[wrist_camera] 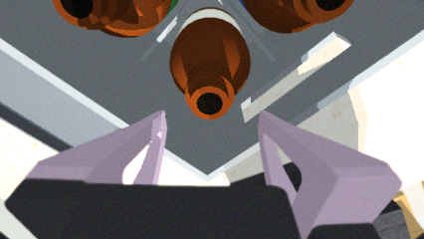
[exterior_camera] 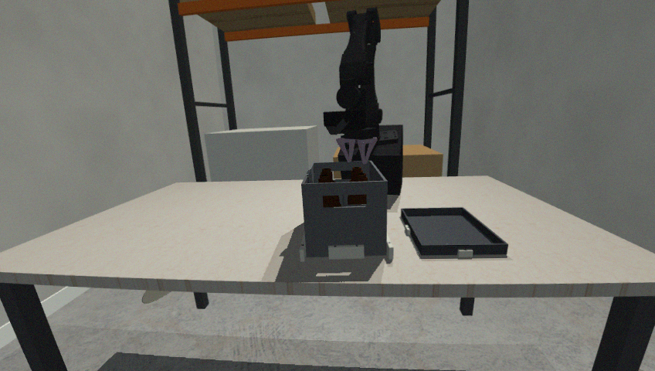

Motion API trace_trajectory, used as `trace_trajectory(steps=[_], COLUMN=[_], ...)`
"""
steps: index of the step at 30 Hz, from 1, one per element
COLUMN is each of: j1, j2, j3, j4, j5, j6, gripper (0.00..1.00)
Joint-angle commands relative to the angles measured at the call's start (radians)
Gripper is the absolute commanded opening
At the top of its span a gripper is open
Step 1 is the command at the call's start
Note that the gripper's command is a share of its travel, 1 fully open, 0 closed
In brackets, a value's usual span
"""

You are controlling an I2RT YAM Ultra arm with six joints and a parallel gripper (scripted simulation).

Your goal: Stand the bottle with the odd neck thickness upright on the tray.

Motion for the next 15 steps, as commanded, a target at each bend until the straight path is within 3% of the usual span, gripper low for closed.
trace_trajectory(steps=[1,5,15], j1=[-0.002,-0.003,-0.003], j2=[0.012,0.01,0.042], j3=[0.028,-0.02,-0.039], j4=[0.025,0.039,0.082], j5=[0.006,0.006,0.005], j6=[-0.002,-0.002,-0.002], gripper=[0.61,0.61,0.61])
